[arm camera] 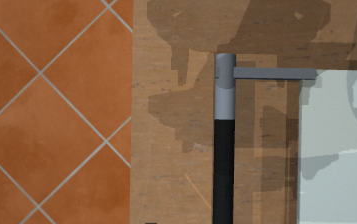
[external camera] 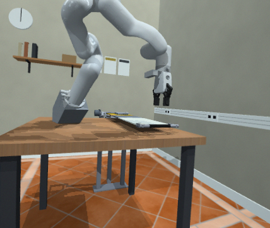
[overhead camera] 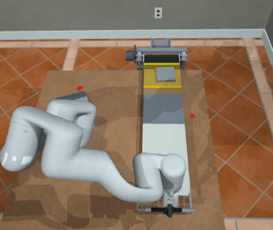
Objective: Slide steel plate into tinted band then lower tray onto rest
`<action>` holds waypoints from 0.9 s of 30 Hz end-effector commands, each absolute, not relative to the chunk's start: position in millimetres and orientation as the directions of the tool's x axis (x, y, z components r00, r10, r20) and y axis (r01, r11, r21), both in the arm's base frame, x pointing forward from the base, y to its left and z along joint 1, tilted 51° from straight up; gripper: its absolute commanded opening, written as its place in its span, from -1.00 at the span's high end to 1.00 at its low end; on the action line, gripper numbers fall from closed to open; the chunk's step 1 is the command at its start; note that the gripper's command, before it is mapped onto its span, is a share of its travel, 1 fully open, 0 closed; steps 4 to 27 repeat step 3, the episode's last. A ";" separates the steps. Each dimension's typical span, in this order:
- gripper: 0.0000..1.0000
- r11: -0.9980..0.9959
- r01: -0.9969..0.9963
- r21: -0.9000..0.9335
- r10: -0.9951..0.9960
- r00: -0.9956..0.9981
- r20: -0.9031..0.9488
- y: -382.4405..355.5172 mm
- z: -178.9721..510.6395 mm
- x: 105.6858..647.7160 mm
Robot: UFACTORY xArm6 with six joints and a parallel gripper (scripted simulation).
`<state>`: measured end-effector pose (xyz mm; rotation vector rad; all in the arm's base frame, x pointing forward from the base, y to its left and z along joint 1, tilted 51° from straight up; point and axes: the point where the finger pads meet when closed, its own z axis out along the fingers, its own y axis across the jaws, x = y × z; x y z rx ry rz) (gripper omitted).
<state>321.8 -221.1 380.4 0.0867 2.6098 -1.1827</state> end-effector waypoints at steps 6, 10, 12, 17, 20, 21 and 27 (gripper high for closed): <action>-1.00 0.664 0.168 -0.729 -0.059 -0.960 -0.275 -220.9 381.8 322.1; -1.00 0.664 0.168 -0.729 -0.059 -0.960 -0.275 -220.9 381.8 322.1; -1.00 0.664 0.168 -0.729 -0.059 -0.960 -0.275 -220.9 381.8 322.1; -1.00 0.664 0.168 -0.729 -0.059 -0.960 -0.275 -220.9 381.8 322.1; -1.00 0.664 0.168 -0.729 -0.059 -0.960 -0.275 -220.9 381.8 322.1; -1.00 0.664 0.168 -0.729 -0.059 -0.960 -0.275 -220.9 381.8 322.1; -1.00 0.664 0.168 -0.729 -0.059 -0.960 -0.275 -220.9 381.8 322.1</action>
